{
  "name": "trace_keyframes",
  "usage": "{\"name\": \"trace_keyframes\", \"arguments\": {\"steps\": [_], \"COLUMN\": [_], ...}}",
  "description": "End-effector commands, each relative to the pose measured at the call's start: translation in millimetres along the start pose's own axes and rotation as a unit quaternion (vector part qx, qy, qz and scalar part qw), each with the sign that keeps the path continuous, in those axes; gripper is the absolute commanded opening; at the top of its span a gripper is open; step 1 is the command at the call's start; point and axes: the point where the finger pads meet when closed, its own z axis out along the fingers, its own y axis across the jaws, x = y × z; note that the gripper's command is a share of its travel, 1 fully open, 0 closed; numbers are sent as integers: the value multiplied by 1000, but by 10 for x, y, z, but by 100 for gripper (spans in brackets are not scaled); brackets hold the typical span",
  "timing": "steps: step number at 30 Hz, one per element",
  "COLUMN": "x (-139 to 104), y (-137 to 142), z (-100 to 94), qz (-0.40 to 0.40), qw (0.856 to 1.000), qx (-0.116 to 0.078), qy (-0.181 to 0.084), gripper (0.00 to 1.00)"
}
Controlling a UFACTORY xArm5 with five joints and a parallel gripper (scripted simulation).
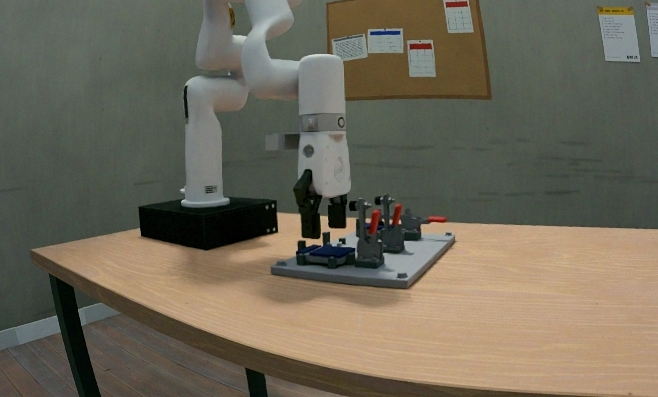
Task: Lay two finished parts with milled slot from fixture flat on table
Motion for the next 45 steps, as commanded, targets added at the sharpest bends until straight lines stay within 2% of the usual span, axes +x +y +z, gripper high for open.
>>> {"name": "trace_keyframes", "arguments": {"steps": [1, 32, 45], "x": [-17, -24, -24], "y": [-6, -9, -9], "z": [-12, -8, 67], "qz": [0, 0, 0], "qw": [1000, 1000, 1000], "qx": [1, 1, 1], "qy": [-2, -2, -2], "gripper": [100, 100, 100]}}
